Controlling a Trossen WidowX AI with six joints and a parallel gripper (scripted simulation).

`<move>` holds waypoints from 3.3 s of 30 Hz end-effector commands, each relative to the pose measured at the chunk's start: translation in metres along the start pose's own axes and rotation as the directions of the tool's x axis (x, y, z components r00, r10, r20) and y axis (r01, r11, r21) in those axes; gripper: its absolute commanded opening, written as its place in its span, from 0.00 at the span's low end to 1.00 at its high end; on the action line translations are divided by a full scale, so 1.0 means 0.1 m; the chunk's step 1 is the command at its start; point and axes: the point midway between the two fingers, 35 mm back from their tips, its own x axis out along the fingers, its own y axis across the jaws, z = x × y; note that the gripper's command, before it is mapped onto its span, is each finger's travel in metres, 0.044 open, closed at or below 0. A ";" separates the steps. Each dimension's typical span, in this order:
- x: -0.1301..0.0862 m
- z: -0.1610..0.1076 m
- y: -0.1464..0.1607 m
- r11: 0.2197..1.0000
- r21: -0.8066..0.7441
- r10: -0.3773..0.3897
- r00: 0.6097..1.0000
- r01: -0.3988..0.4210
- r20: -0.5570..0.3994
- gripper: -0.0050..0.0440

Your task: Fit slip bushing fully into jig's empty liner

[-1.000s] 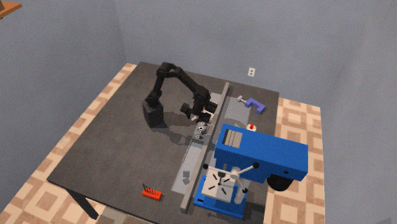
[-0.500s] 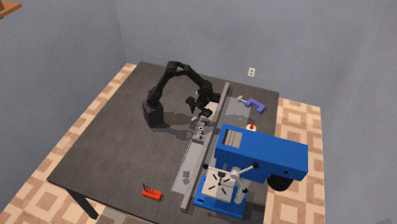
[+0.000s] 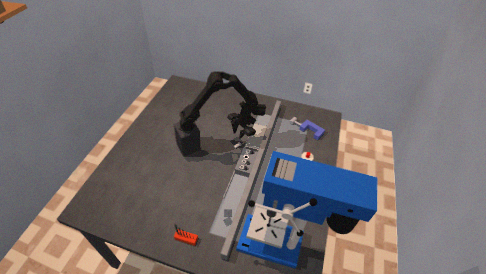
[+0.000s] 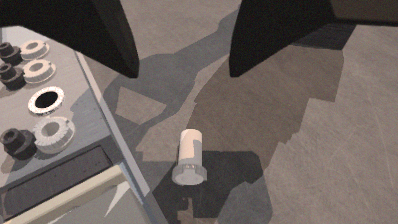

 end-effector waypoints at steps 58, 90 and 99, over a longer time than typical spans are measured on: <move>0.81 0.32 -0.01 0.999 0.036 -0.011 1.000 0.011 0.000 0.35; 0.76 0.20 -0.01 0.999 0.039 -0.021 0.969 0.011 0.247 0.25; 0.77 0.13 -0.01 0.999 0.039 -0.027 0.926 0.013 0.377 0.25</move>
